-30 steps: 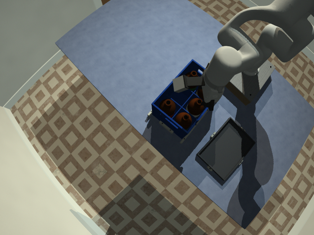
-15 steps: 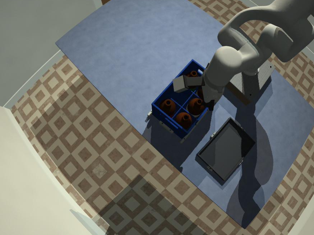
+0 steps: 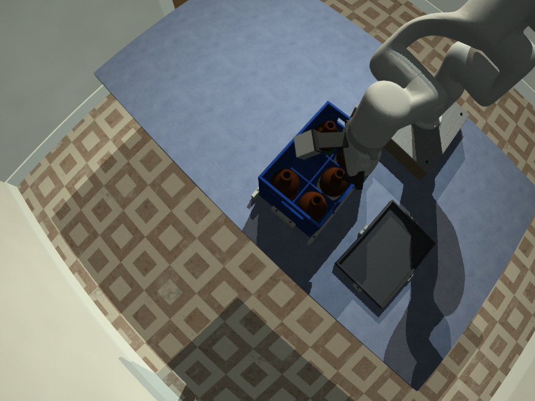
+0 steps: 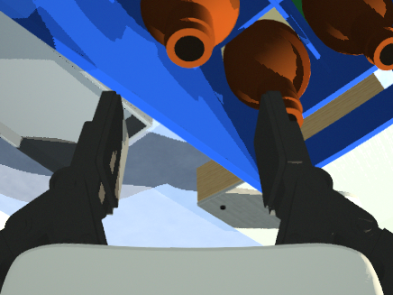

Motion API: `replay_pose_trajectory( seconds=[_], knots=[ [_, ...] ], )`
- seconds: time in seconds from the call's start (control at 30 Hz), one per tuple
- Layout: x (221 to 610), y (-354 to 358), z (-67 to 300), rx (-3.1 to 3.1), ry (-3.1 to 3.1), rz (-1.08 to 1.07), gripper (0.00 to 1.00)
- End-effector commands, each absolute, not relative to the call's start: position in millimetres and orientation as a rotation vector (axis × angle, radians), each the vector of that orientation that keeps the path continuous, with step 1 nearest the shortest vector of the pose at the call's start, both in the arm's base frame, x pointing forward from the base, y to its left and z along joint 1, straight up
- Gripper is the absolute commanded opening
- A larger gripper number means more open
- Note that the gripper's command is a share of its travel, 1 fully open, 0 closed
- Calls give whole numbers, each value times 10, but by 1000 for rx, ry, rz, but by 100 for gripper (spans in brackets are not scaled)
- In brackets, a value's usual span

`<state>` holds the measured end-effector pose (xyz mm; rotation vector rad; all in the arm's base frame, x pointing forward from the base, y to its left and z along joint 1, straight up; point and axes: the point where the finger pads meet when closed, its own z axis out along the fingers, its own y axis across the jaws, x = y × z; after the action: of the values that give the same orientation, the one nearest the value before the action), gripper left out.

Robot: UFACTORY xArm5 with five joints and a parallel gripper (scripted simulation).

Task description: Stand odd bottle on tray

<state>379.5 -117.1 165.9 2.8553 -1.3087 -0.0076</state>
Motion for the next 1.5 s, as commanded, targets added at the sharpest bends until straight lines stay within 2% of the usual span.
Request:
replay_pose_trajectory(
  seconds=[0.0, 1.47],
  knots=[
    [3806, -1174, 1639, 2856, -1309, -2, 65],
    [3808, -1173, 1297, 2856, -1309, -2, 65]
  ],
)
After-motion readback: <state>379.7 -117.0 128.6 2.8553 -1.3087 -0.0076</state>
